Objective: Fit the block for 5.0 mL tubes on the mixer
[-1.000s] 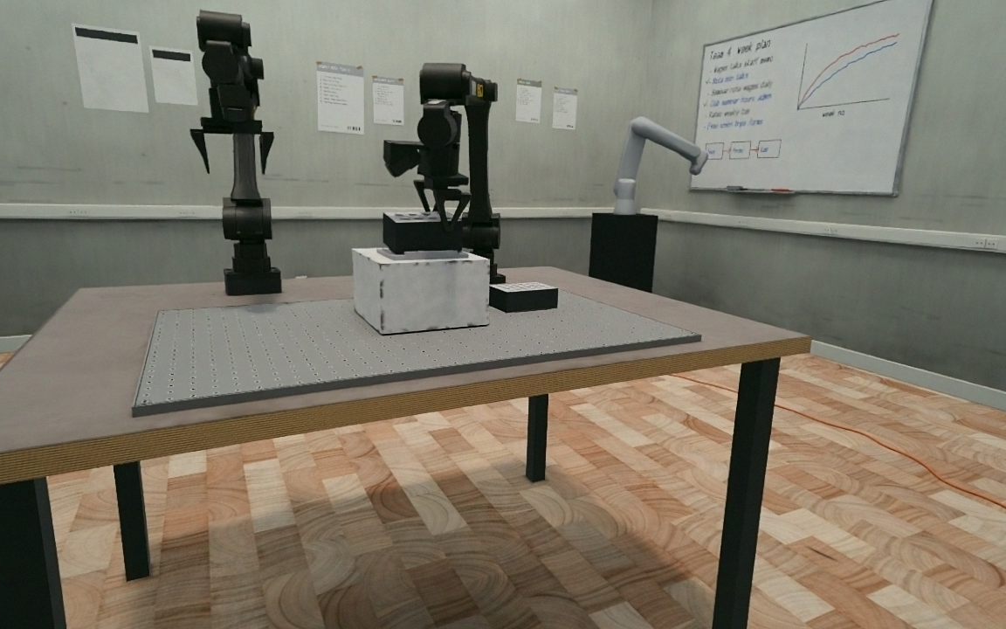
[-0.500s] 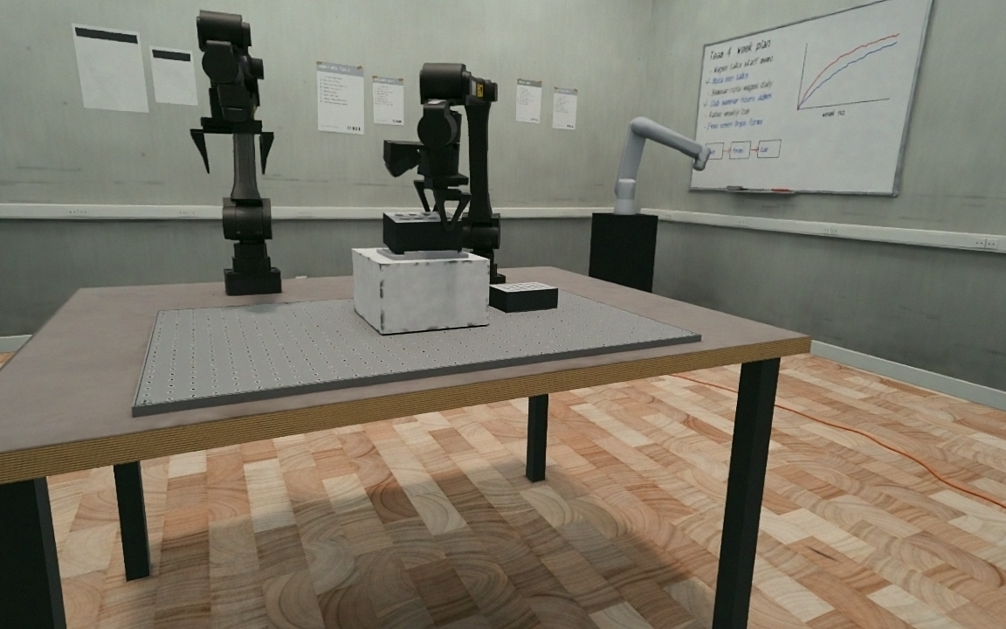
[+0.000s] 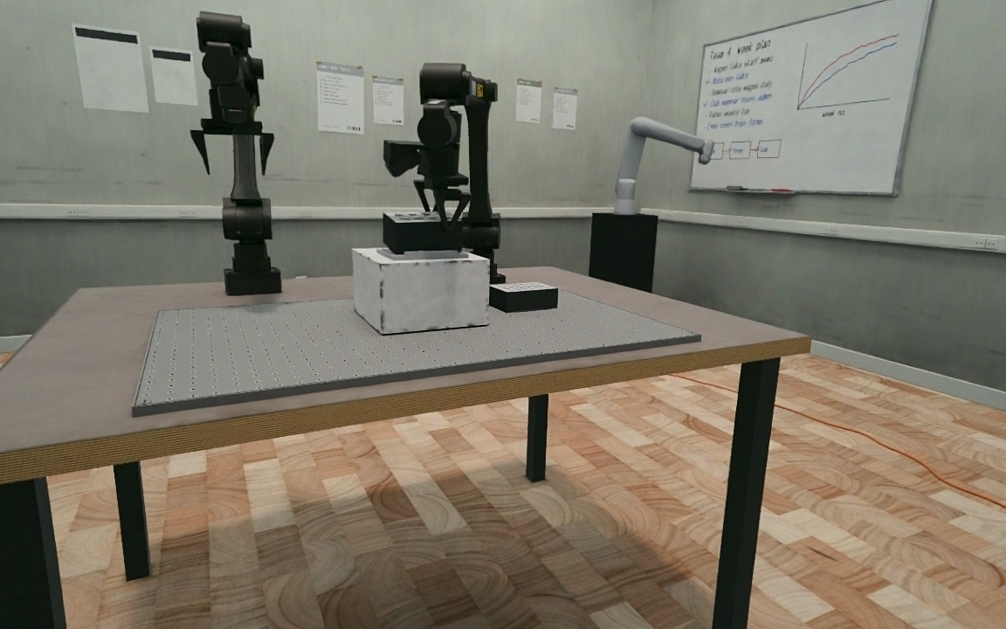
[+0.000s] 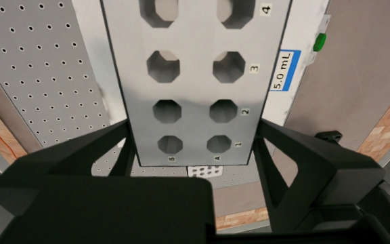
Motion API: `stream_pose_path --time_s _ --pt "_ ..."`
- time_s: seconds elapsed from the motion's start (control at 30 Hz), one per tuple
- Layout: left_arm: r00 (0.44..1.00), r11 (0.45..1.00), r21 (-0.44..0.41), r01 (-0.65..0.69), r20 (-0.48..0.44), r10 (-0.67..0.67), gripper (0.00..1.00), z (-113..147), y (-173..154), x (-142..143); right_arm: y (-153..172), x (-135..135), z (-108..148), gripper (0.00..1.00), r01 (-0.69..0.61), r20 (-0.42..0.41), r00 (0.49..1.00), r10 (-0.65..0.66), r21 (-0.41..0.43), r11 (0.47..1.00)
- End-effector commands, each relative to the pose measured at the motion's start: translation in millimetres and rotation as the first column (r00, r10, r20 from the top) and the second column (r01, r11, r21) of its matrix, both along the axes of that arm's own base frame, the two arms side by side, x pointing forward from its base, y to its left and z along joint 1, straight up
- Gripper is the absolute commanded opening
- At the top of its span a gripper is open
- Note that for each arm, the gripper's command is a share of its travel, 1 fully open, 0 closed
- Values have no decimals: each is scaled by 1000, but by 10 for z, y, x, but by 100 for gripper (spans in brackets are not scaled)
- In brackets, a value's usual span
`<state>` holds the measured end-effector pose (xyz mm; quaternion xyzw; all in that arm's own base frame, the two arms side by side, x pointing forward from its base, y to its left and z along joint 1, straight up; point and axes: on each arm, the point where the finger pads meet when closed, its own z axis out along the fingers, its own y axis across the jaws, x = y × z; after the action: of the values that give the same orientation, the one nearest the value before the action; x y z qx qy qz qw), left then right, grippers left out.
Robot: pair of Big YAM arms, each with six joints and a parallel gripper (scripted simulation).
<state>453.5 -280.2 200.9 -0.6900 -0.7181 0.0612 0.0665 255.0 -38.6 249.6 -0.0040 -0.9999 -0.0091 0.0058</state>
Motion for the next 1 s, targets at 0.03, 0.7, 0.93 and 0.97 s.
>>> stream_pose_path --time_s 0.03,0.7,0.93,0.97 --pt "995 998 -67 -2 97 9 0 477 -79 226 -42 106 146 100 13 35 999 -13 -8 1000" --pt "999 1000 -29 9 47 -8 0 284 -95 -10 -47 119 175 100 14 41 999 -13 -9 1000" --pt "999 1000 -21 21 29 -20 0 216 -67 -56 -40 74 98 100 14 21 1000 -13 -6 1000" --pt "999 999 -20 25 26 -24 0 202 -62 -65 -39 65 83 100 14 17 1000 -13 -6 1000"
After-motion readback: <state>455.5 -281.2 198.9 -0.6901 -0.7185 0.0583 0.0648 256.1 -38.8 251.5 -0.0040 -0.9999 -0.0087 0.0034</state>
